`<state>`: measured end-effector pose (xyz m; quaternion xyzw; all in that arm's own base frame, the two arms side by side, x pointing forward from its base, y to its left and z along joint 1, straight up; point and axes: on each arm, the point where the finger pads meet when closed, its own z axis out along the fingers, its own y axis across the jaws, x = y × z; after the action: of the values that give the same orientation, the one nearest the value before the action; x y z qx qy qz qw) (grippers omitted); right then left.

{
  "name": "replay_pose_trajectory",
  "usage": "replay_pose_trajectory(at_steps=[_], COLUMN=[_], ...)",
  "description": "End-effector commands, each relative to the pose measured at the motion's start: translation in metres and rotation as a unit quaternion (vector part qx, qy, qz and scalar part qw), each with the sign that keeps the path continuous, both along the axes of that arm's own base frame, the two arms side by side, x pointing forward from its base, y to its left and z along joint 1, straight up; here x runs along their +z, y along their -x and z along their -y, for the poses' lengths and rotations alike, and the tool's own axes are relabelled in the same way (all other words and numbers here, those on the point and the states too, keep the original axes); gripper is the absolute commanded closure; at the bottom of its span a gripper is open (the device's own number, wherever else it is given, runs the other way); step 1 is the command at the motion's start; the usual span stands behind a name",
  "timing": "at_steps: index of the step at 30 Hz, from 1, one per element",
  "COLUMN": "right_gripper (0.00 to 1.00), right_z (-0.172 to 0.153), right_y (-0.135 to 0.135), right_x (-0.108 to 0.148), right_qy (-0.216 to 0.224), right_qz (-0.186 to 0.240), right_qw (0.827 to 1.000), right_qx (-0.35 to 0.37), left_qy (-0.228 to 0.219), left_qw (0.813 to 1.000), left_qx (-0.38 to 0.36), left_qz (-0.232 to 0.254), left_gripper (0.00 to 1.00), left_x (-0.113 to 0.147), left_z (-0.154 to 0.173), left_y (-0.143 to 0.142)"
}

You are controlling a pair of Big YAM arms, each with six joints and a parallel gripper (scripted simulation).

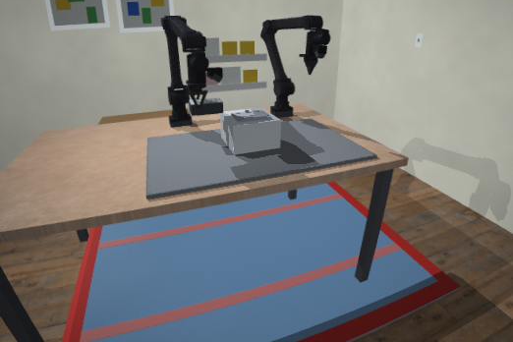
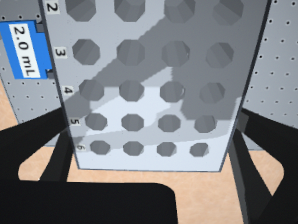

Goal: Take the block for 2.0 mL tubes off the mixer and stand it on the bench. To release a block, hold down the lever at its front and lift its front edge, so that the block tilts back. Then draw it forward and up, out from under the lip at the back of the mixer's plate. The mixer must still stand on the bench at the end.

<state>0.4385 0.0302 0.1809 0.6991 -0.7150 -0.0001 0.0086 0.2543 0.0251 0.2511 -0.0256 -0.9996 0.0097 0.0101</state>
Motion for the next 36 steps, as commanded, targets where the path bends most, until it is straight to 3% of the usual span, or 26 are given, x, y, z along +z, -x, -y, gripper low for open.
replay_pose_trajectory(at_steps=[1,20,29,36], right_gripper=[1.00,1.00,1.00,1.00], right_z=[-0.004,0.022,0.032,0.035], right_y=[-0.025,0.001,0.000,0.005], right_x=[0.031,0.000,-0.002,-0.026], right_qy=[-0.004,-0.001,-0.001,-0.003], right_qz=[0.044,0.037,0.047,0.026], right_qw=[0.999,0.999,0.999,1.000], right_qx=[0.009,0.006,0.004,0.006], left_qy=[-0.003,-0.005,-0.005,-0.005], left_qw=[1.000,0.999,0.999,0.999], left_qx=[0.000,0.000,0.000,0.000], left_qz=[0.020,0.041,0.045,0.048], left_gripper=[1.00,1.00,1.00,1.00], left_x=[0.013,0.028,0.031,0.034], left_z=[-0.002,-0.003,-0.003,-0.003], left_y=[-0.010,-0.019,-0.021,-0.022])
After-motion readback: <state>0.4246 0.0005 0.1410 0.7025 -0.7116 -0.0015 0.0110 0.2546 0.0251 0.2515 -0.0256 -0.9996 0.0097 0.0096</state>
